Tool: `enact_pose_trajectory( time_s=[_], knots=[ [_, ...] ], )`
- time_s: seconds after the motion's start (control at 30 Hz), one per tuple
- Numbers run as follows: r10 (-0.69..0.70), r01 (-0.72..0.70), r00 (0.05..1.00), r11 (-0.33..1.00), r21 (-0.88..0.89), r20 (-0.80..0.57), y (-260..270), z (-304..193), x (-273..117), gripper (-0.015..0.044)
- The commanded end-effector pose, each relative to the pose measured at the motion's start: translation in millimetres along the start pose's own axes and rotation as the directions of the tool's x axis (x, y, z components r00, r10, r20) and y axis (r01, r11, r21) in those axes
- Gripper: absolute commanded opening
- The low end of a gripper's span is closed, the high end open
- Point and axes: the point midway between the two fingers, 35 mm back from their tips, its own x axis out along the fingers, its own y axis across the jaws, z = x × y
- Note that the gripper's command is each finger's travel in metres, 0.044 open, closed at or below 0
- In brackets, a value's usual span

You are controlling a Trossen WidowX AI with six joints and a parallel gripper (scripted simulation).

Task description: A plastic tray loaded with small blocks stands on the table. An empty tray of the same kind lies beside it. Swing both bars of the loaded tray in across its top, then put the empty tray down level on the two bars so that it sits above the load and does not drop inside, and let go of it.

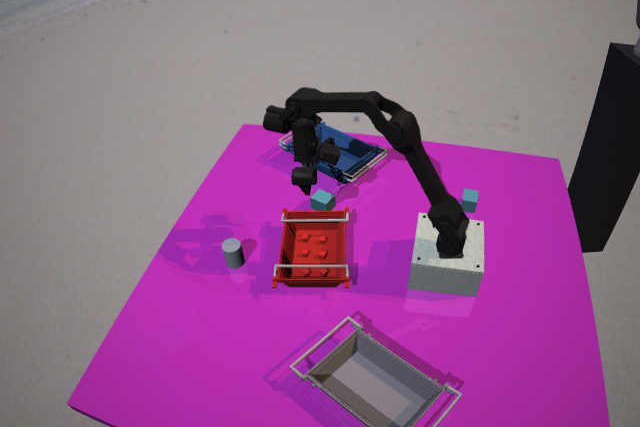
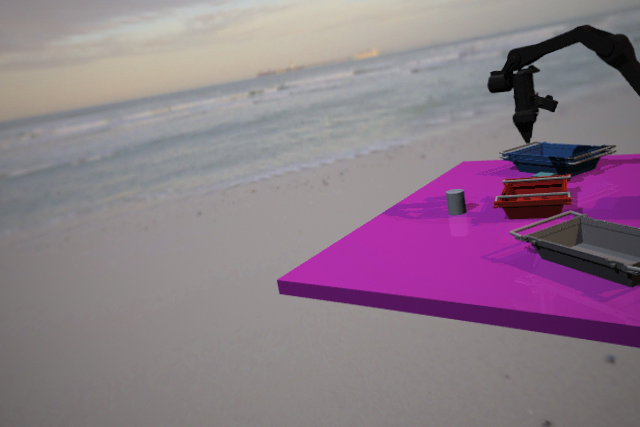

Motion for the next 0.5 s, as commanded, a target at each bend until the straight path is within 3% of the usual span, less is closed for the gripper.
enact_pose_trajectory(
  time_s=[0.0,0.03,0.07,0.1,0.27,0.47],
  knots=[
    [0.004,-0.004,1.000,1.000,0.001,-0.009,-4,7,-46,0.0440],
    [0.004,-0.004,1.000,1.000,0.001,-0.008,-4,9,-52,0.0440],
    [0.004,-0.004,1.000,1.000,-0.013,-0.009,-4,1,-26,0.0440],
    [0.003,-0.004,1.000,0.999,-0.050,-0.010,-14,-2,-24,0.0440],
    [-0.003,-0.002,1.000,0.922,-0.387,-0.014,-102,-23,-8,0.0440],
    [-0.013,-0.002,1.000,0.664,-0.748,-0.015,-216,-17,12,0.0440]
  ],
)
